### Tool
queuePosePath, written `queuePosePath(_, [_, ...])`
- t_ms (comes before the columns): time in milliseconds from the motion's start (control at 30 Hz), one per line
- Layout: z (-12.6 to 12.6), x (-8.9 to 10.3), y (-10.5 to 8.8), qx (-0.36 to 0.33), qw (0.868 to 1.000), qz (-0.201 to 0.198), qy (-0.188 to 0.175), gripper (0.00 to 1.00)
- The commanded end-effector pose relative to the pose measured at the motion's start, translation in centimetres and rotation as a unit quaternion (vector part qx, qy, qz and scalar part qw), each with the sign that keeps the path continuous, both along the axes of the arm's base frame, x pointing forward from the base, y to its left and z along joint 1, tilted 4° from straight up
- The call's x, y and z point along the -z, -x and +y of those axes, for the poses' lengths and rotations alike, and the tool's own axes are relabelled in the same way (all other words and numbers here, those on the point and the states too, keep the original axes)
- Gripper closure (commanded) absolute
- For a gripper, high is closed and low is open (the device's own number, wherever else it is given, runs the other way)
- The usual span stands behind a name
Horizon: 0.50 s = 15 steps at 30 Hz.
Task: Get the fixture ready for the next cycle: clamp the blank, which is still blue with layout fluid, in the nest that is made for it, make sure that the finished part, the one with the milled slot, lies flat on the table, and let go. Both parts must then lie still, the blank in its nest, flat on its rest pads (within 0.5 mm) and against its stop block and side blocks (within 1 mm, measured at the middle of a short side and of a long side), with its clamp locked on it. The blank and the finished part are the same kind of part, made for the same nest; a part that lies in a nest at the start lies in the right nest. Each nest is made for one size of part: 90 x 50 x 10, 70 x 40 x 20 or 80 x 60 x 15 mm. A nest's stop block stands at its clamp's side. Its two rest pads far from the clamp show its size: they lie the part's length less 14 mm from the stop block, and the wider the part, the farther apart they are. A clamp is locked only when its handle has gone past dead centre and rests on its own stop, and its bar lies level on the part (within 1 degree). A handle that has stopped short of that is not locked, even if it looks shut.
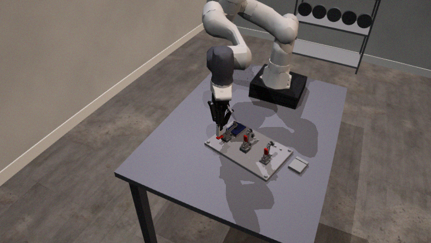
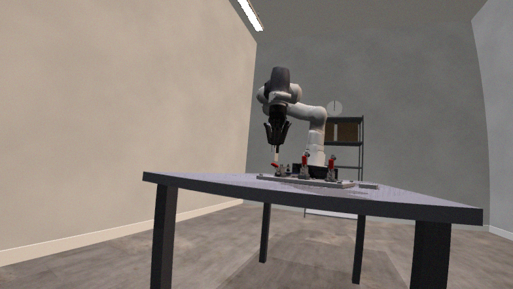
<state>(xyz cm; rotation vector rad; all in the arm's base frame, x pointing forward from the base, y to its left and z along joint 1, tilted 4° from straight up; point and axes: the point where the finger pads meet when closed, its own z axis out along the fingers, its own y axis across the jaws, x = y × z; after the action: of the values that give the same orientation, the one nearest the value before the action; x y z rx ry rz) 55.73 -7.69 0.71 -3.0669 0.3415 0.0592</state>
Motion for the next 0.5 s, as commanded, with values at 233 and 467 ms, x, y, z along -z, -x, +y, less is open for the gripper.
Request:
queuePosePath(233, [0.03,0.2,-0.16,-0.001,1.0,-0.002,0.0,1.0])
queuePosePath(467, [0.03,0.25,-0.15,-0.001,1.0,-0.002,0.0,1.0])
